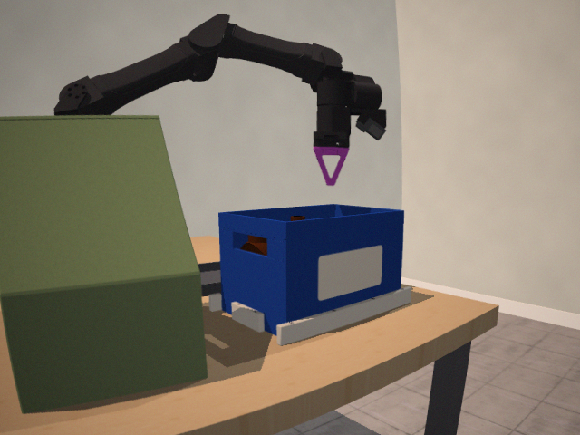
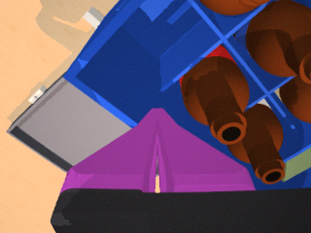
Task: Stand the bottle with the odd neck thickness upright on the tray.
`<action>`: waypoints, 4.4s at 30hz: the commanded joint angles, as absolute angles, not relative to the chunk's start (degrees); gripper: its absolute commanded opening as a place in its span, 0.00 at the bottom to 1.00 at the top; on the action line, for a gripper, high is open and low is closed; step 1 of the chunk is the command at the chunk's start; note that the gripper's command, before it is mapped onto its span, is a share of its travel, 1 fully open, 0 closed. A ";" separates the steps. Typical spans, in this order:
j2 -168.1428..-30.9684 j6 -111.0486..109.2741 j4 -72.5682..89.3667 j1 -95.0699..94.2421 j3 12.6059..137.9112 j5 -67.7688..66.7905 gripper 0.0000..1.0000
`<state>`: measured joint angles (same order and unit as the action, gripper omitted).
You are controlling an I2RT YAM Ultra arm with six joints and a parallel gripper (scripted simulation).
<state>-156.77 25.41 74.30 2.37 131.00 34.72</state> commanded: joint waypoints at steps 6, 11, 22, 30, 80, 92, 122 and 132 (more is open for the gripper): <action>-155.54 24.95 74.76 4.46 132.72 34.25 0.00; -155.49 24.94 74.72 4.47 132.70 34.25 0.00; -152.23 19.99 70.48 8.21 120.94 33.04 0.00; -145.13 11.02 62.04 15.70 99.46 30.78 0.00; -137.06 4.31 50.85 22.36 80.90 29.92 0.61; -137.06 4.31 50.85 22.36 80.90 29.92 0.61; -140.30 6.19 47.24 20.83 77.31 30.50 0.61; -141.16 7.04 44.86 20.02 76.20 30.75 0.61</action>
<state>-140.88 6.13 46.89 19.42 76.90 30.50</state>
